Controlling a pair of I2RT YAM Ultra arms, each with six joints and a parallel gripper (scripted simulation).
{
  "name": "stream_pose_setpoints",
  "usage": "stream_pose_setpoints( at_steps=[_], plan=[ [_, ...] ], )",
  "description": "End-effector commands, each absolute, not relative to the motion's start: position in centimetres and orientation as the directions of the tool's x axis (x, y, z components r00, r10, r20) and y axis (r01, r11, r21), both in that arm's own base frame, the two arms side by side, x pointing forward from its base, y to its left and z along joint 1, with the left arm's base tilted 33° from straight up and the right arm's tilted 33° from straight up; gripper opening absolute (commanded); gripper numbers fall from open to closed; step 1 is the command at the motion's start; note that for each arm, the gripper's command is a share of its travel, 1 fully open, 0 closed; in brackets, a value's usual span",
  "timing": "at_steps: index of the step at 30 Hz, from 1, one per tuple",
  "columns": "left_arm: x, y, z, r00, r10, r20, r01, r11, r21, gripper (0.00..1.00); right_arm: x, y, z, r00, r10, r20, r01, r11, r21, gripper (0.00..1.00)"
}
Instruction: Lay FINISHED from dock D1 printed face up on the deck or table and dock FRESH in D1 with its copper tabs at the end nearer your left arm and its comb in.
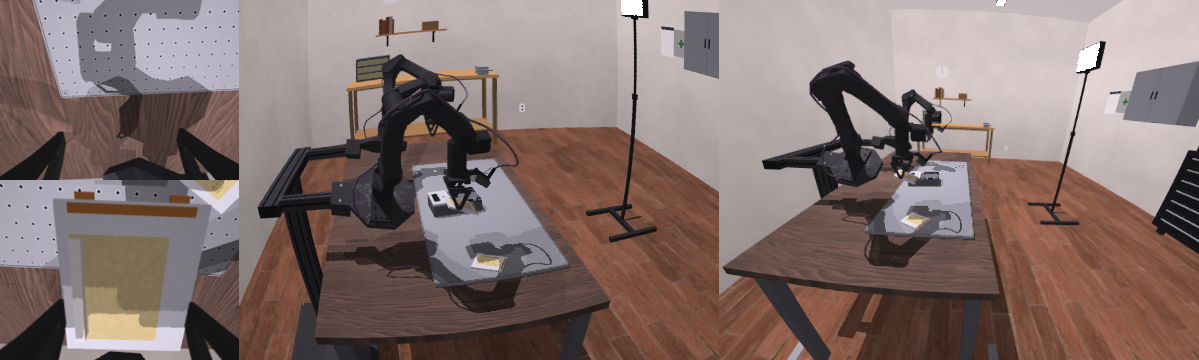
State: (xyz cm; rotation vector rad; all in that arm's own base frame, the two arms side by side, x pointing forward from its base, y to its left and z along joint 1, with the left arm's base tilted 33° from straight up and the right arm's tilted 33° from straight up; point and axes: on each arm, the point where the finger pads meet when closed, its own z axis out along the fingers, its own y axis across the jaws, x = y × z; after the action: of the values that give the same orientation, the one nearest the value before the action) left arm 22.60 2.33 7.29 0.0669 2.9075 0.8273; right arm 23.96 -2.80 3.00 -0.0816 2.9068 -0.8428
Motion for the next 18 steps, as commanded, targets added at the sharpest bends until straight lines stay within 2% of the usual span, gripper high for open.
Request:
stream_pose_setpoints(
  at_steps=[1,9,18],
  plan=[
    [23.3,1.5,8.1,-0.988,0.094,-0.119,0.020,0.857,0.514,0.00,22.4,-2.3,5.8,-0.994,-0.069,-0.080,-0.016,0.847,-0.531,0.00],
    [24.6,-1.1,7.2,-0.964,0.264,-0.019,0.211,0.811,0.545,0.00,21.7,-2.4,6.6,-0.994,-0.069,-0.080,-0.016,0.847,-0.531,0.00],
    [26.5,-4.7,5.5,-0.858,0.496,0.133,0.480,0.681,0.553,0.00,21.7,-2.4,6.6,-0.994,-0.069,-0.080,-0.016,0.847,-0.531,0.00]
  ],
)
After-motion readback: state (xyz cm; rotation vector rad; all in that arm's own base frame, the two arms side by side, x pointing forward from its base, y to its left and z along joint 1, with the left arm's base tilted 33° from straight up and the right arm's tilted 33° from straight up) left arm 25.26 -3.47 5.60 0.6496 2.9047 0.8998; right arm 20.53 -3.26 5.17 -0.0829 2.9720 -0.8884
